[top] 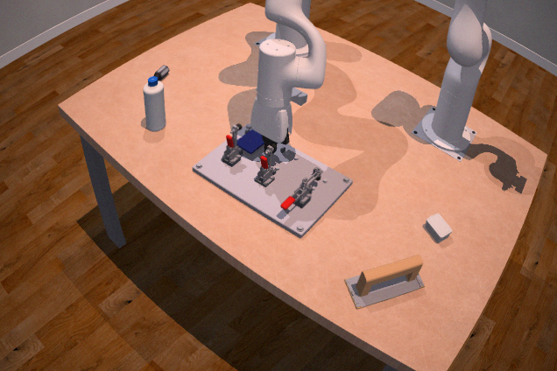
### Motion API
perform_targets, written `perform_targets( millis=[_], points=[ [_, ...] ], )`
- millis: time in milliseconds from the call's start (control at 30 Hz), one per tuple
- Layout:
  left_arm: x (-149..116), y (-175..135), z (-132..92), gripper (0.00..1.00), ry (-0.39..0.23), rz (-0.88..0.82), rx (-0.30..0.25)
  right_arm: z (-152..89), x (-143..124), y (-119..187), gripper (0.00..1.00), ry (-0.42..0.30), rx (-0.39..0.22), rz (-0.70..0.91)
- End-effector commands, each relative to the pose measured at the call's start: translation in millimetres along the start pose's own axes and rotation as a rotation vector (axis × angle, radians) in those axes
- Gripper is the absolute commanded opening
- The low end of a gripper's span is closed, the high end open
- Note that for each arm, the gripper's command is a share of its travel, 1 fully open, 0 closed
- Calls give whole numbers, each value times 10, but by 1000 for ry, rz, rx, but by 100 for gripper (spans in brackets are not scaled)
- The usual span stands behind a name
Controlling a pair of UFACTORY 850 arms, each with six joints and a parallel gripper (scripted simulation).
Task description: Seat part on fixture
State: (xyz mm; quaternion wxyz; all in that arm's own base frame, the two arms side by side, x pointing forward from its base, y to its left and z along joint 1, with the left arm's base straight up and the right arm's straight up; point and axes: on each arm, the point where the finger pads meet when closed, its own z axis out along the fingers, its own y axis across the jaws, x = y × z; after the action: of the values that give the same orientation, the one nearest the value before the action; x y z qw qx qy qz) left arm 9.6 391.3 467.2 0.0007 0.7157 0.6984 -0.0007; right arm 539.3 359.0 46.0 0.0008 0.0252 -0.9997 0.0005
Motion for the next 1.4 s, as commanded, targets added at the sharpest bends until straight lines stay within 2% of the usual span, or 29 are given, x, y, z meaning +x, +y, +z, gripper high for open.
perform_targets(
  millis=[0,1367],
  points=[
    [4,0,-9,100,2,0,0,-6,-8,5,0,-2,-1,0],
    [4,0,-9,100,2,0,0,37,-16,10,0,-2,-1,0]
  ],
)
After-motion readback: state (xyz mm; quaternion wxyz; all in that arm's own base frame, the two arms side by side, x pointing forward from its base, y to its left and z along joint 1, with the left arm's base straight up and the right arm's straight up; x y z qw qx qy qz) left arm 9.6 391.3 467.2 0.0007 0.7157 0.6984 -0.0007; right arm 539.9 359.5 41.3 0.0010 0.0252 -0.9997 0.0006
